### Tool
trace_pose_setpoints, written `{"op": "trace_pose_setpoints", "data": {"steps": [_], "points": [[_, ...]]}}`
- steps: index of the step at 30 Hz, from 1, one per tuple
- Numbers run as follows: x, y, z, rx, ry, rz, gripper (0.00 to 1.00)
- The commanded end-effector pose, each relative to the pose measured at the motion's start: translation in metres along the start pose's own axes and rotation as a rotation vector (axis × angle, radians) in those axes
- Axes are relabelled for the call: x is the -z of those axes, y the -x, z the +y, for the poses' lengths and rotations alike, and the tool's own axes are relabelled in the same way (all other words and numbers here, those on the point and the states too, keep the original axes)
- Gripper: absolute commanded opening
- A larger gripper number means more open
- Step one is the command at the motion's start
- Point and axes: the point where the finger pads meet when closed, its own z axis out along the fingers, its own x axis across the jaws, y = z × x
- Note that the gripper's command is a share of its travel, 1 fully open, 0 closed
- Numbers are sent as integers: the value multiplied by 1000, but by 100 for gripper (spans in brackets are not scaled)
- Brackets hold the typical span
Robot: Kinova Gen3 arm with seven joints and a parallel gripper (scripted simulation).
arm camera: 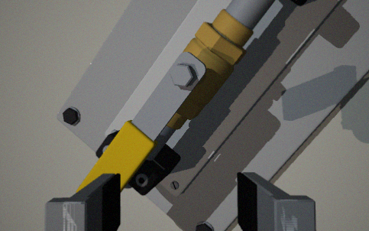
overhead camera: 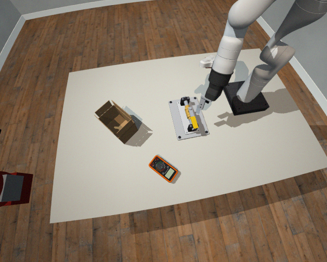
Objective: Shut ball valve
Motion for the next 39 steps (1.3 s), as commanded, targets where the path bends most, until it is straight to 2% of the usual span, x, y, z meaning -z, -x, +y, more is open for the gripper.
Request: {"op": "trace_pose_setpoints", "data": {"steps": [1,39], "points": [[-2,4,1,-46,-22,27,100],[-16,46,12,-426,-169,155,100]]}}
